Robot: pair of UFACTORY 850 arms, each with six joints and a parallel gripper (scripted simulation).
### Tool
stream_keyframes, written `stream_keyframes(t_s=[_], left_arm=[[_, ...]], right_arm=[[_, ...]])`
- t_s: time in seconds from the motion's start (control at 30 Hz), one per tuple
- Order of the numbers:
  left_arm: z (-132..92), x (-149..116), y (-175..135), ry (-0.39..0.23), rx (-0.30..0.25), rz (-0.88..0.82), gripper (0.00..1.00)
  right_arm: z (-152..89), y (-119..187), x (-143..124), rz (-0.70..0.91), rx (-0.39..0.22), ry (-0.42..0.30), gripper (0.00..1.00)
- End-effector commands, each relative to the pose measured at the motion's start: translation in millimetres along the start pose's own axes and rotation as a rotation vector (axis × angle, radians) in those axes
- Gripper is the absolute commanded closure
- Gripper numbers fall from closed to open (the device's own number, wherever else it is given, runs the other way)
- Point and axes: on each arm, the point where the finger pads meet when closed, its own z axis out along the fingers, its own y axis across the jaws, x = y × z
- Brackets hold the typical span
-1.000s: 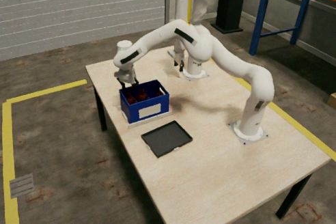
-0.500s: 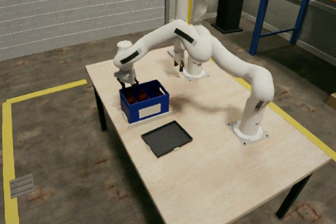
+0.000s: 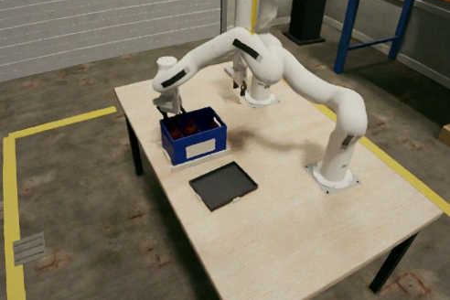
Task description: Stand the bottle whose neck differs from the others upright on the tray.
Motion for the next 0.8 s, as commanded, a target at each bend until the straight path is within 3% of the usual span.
stream_keyframes(t_s=[0.0, 0.77], left_arm=[[3, 0, 1, 0.000, -0.003, 0.000, 0.34], [24, 0, 1, 0.000, -0.003, 0.000, 0.34]], right_arm=[[0, 0, 1, 0.000, 0.000, 0.001, 0.00], [0, 0, 1, 0.000, 0.000, 0.001, 0.00]])
